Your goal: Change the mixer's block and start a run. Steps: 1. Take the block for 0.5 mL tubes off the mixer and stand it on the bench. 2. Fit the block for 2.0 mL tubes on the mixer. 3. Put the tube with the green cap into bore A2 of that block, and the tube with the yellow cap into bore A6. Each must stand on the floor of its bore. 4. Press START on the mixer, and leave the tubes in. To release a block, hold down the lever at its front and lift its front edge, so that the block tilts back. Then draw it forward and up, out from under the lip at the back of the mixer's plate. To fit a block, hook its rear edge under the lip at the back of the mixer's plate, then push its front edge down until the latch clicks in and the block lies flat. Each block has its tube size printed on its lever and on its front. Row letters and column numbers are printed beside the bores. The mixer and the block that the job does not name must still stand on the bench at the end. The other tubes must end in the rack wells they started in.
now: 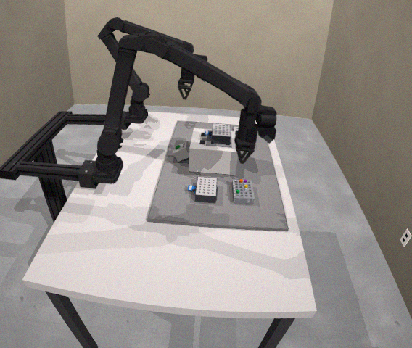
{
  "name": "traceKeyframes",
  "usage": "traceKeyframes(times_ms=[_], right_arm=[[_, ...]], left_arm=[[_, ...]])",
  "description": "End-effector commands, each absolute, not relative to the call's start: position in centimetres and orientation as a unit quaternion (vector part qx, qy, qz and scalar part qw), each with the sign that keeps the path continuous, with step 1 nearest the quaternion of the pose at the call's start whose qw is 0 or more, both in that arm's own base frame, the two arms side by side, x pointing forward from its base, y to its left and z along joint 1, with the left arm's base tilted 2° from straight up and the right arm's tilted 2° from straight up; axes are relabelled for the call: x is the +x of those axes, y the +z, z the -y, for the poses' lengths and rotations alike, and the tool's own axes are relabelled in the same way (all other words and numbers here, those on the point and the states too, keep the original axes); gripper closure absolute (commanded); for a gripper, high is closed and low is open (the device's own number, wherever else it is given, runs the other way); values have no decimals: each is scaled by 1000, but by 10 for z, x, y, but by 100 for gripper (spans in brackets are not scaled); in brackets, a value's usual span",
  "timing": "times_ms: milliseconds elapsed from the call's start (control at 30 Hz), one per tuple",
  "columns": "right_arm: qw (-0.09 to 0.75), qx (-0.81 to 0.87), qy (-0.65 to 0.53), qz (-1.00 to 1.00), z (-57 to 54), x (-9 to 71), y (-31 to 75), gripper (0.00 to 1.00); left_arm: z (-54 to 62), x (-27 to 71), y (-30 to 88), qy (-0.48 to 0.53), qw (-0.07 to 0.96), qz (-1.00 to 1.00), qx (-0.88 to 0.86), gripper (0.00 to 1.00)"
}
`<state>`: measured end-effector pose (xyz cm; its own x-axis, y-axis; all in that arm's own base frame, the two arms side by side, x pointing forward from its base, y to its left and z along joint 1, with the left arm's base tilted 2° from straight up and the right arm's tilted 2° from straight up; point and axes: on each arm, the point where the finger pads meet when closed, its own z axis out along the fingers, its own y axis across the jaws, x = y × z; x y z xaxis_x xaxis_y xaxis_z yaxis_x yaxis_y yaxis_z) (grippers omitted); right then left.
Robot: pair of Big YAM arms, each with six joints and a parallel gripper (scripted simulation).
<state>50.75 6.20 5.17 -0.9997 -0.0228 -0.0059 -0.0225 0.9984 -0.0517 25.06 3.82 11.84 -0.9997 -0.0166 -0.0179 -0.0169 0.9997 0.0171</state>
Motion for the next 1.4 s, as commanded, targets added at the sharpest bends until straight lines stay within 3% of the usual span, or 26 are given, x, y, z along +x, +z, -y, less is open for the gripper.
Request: traceKeyframes(times_ms=[0, 567, 1367], right_arm=[[-1, -1, -28, -1000, -57, 512, 21, 64], [0, -21, -28, -999, -62, 510, -58, 64], [4, -5, -27, -1000, -55, 521, -81, 64]], left_arm=[[-38, 250, 121, 7, 13, -1000, -5, 0], [-41, 270, 143, 12, 43, -999, -7, 0], [-43, 277, 150, 14, 52, -998, -10, 0]])
